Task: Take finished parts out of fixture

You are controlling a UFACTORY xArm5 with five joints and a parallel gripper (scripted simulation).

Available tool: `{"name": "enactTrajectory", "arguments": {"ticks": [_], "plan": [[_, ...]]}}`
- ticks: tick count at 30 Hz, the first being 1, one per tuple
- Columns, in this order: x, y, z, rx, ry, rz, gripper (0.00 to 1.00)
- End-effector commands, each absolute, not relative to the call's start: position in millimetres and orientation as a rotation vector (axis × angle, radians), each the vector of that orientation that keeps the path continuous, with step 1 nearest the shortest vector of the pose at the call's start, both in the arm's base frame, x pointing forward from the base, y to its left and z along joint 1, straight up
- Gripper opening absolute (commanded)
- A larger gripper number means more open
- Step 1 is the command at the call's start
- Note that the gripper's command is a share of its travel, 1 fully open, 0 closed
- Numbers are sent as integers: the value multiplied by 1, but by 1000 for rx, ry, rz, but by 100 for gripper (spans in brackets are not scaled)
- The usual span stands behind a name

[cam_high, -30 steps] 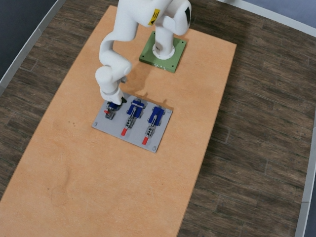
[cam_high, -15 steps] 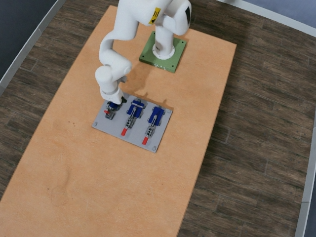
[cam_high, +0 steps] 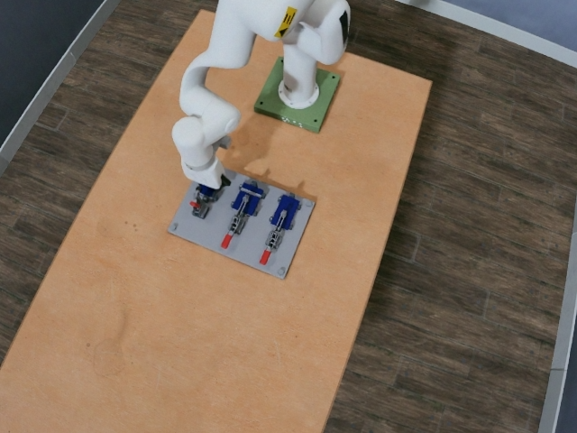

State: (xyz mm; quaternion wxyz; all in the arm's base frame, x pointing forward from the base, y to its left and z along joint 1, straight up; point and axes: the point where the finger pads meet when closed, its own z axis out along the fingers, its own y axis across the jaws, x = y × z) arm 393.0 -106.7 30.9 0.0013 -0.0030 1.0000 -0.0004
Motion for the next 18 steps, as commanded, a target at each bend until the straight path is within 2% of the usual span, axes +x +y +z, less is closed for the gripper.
{"name": "enactTrajectory", "arguments": {"ticks": [1,18], "plan": [[394,-107,35,-9,3136,-2,0],[394,-107,48,-9,3136,-2,0]]}}
